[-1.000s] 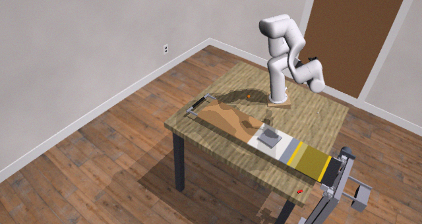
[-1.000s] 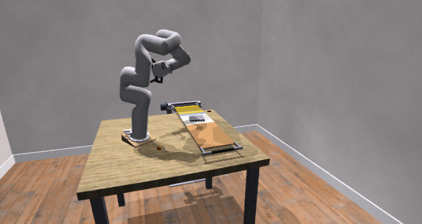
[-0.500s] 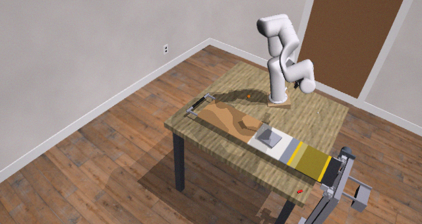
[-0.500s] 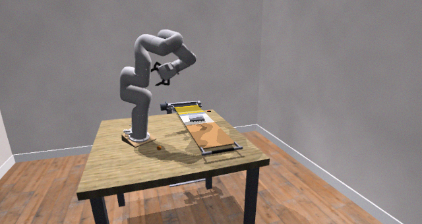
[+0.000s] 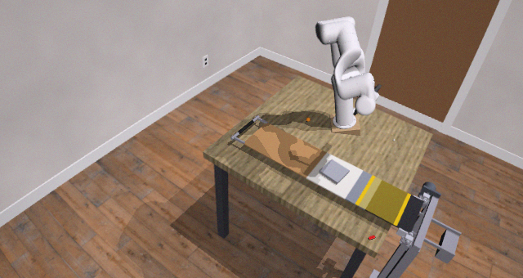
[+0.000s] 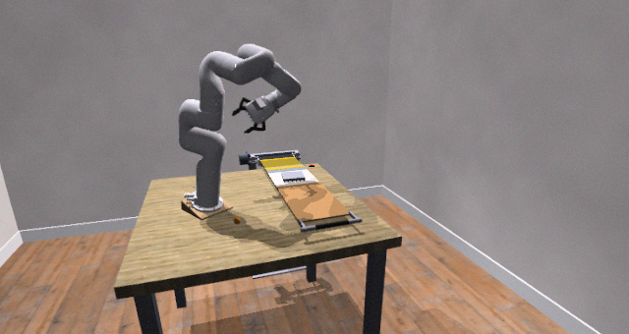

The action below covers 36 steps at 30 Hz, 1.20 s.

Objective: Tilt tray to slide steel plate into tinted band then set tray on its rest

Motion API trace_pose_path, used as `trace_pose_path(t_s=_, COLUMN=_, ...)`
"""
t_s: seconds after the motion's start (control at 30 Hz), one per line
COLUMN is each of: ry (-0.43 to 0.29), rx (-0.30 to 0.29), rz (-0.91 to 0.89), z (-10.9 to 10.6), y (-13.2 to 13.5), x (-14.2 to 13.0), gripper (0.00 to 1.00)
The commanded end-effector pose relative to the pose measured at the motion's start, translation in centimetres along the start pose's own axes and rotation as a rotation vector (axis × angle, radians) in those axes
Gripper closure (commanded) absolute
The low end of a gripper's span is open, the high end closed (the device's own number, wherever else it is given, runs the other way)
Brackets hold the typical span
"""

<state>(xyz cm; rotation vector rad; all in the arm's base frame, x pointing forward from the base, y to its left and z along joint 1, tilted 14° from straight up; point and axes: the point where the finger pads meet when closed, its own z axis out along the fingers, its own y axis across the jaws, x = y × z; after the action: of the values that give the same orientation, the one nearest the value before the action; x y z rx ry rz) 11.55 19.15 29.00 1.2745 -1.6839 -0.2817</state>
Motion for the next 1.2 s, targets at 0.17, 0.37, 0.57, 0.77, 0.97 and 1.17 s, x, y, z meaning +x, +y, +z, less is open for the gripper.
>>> trace_pose_path(t_s=0.17, ry=-0.073, rx=0.034, rz=0.048, z=-1.3, y=-2.2, x=0.2, gripper=0.00)
trace_pose_path(t_s=0.37, ry=-0.180, rx=0.077, rz=0.127, z=-3.1, y=-5.7, x=1.2, gripper=0.00)
trace_pose_path(t_s=0.57, ry=-0.233, rx=0.099, rz=0.168, z=-4.0, y=-7.4, x=1.8, gripper=0.00)
trace_pose_path(t_s=0.77, ry=-0.276, rx=0.117, rz=0.203, z=-4.7, y=-8.9, x=2.4, gripper=0.00)
trace_pose_path(t_s=0.97, ry=-0.386, rx=0.163, rz=0.298, z=-6.5, y=-12.8, x=4.5, gripper=0.00)
trace_pose_path(t_s=1.17, ry=-0.443, rx=0.187, rz=0.351, z=-7.4, y=-14.9, x=5.8, gripper=0.00)
